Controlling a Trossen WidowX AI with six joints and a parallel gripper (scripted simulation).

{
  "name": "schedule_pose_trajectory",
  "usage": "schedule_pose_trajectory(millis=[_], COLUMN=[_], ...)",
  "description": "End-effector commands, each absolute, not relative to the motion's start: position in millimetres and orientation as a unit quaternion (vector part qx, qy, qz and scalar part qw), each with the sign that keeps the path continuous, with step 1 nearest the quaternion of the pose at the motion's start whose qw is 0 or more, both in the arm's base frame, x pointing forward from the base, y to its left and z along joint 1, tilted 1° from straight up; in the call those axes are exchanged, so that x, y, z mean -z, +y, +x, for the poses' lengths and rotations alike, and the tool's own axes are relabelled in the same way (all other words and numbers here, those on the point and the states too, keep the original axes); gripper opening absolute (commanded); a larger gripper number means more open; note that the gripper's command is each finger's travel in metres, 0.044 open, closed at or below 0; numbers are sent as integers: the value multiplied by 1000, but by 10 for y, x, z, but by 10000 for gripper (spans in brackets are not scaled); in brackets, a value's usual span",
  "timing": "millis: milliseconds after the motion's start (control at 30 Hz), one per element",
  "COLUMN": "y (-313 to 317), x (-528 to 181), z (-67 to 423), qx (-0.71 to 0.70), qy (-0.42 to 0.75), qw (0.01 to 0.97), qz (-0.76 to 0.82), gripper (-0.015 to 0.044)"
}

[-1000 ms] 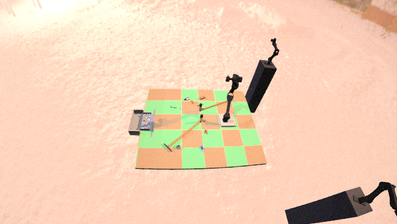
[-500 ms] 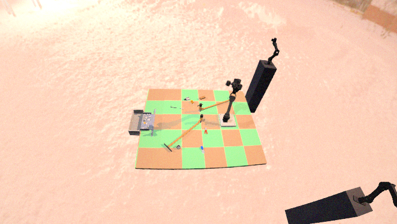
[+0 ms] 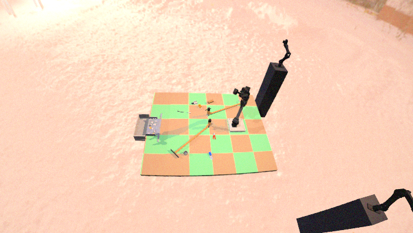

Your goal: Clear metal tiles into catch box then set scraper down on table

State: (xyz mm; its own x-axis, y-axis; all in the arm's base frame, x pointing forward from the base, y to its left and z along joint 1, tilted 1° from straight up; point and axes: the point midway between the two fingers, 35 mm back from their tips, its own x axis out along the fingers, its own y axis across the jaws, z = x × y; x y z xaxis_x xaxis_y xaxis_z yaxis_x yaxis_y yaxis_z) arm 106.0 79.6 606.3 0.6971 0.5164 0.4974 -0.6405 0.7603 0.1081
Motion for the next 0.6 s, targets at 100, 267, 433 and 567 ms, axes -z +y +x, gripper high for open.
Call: schedule_pose_trajectory(millis=[100,267,433,567], y=[1000,1086,1143,1168], x=[-5735,-5500,-5254,-5050], z=[1266,1402,1537,1641], qx=[-309,-300,-289,-280], qy=[-172,-133,-92,-57], qw=[931,943,952,958], qz=[89,60,34,16], gripper=[440,440,440,440])
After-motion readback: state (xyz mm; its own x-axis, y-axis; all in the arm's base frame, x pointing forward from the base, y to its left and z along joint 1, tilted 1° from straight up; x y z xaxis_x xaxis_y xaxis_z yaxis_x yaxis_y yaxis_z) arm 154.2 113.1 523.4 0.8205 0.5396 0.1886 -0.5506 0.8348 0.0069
